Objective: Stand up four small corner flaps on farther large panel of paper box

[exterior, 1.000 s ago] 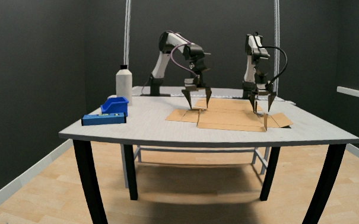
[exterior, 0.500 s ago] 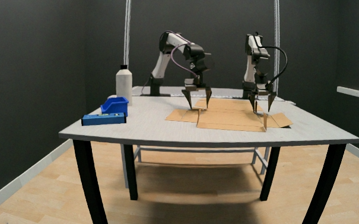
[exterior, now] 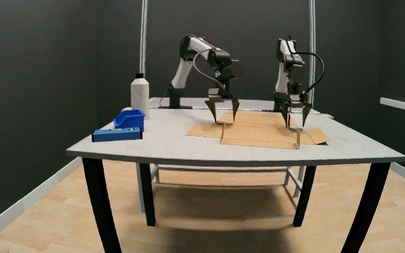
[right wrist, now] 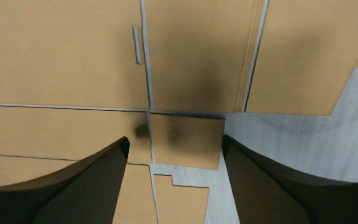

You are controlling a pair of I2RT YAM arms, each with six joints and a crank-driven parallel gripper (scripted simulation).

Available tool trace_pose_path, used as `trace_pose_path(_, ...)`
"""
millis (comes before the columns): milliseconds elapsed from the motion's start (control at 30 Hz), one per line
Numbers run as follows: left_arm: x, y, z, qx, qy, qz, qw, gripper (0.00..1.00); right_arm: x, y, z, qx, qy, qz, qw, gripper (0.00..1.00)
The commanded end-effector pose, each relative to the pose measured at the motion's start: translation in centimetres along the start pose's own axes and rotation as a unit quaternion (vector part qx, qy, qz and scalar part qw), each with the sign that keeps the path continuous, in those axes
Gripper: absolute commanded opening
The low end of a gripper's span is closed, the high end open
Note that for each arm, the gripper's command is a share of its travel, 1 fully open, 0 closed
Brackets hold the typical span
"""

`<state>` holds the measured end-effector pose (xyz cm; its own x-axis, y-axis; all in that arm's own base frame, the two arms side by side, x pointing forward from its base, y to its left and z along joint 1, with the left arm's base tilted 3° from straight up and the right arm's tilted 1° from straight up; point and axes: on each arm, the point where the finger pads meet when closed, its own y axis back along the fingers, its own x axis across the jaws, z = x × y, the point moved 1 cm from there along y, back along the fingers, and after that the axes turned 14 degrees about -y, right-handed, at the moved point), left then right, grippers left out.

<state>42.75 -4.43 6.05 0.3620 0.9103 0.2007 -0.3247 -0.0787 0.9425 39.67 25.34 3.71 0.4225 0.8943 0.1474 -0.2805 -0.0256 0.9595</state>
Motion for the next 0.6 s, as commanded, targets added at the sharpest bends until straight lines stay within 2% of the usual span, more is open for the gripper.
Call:
trace_pose_path(0, -0.7, -1.3, -0.9, 0.020, -0.004, 0.003, 1.000, 0.81, 1.0, -0.5, -0.8, 0.006, -0.002, 0.001, 1.000, 0.81)
trace_pose_path(400, -0.7, -1.3, -1.2, 0.026, -0.006, 0.002, 1.000, 0.81, 1.2, -0.1, -1.1, 0.004, -0.010, 0.000, 1.000, 0.81)
trace_pose_path(433, -0.7, -1.3, -1.2, 0.026, -0.006, 0.002, 1.000, 0.81, 1.6, 0.5, -0.9, -0.003, -0.014, 0.010, 1.000, 0.81)
trace_pose_path(567, -0.7, -1.3, -1.2, 0.026, -0.006, 0.001, 1.000, 0.81, 1.6, 1.0, -1.0, -0.002, -0.015, 0.010, 1.000, 0.81)
